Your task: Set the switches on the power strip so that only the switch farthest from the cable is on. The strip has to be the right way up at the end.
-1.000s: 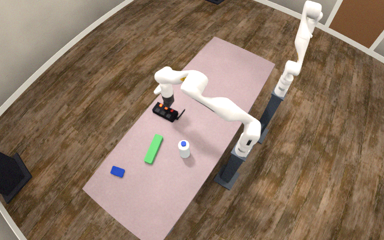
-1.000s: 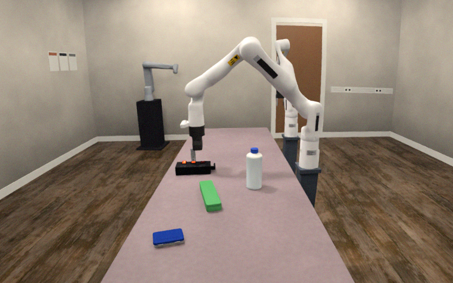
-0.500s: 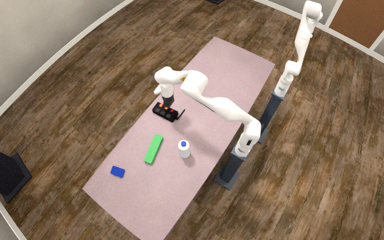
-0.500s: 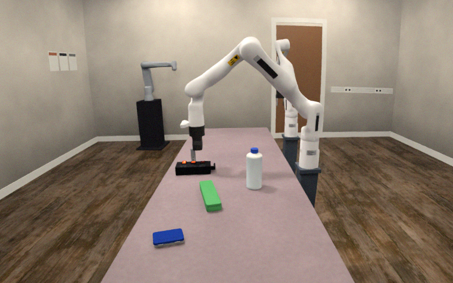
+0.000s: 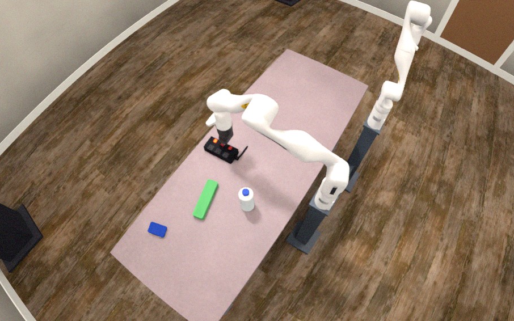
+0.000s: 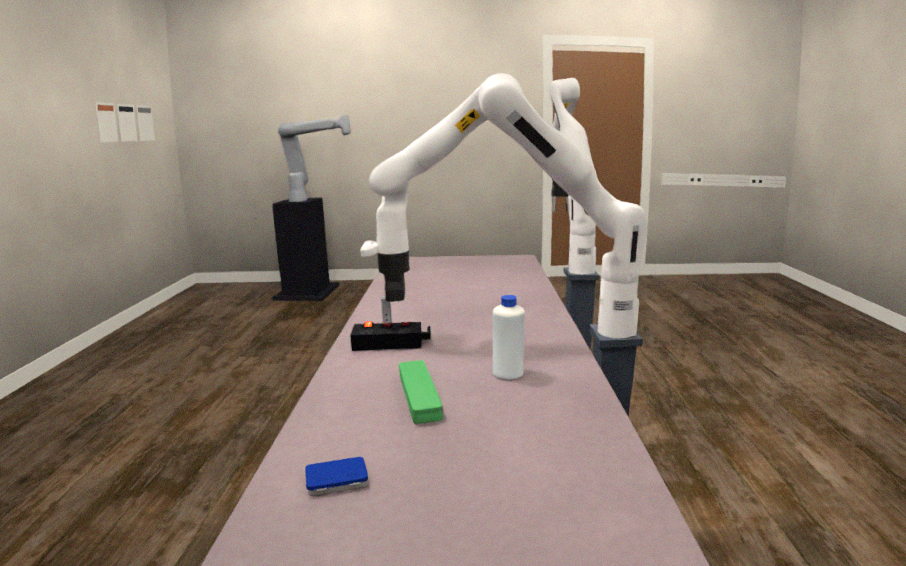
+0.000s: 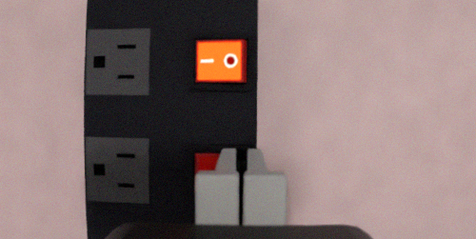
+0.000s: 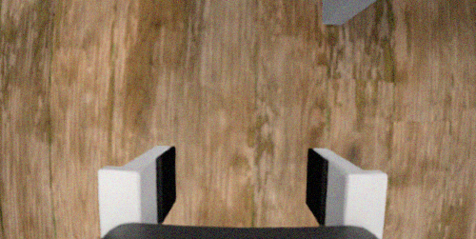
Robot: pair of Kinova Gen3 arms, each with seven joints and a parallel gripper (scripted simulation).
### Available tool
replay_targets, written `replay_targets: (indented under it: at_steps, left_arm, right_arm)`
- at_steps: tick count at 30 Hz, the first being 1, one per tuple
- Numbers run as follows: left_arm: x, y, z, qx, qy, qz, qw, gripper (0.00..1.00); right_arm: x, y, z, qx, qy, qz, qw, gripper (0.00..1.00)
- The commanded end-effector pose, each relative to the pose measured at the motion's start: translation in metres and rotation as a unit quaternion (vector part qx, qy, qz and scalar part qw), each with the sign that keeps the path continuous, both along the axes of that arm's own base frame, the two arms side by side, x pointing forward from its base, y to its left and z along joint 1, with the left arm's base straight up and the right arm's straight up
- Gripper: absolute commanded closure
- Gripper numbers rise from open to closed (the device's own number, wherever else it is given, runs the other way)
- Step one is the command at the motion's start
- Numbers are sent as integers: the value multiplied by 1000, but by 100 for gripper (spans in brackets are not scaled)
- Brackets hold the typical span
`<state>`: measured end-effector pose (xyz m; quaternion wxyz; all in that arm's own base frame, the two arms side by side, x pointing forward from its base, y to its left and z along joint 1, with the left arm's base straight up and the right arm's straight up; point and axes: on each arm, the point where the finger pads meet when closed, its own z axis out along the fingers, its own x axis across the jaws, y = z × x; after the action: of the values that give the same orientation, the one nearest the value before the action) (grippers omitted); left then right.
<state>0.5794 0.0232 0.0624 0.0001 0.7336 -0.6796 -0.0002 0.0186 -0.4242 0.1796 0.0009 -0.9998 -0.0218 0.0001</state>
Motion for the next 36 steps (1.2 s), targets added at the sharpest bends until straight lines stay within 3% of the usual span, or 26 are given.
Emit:
replay_targets:
  at_steps: [1, 9, 21, 36]
  left_arm:
    - [1, 0, 1, 0, -1, 0, 1000, 100]
    - [1, 0, 5, 0, -1, 0, 1000, 100]
    - [1, 0, 36, 0, -1, 0, 1000, 100]
    - [1, 0, 40, 0, -1, 0, 1000, 100]
  right_arm:
    - [0, 0, 1, -1, 0, 0, 1000, 0]
    - [0, 0, 1, -1, 0, 0, 1000, 0]
    - [0, 0, 1, -1, 0, 0, 1000, 0]
    - [0, 0, 1, -1, 0, 0, 1000, 0]
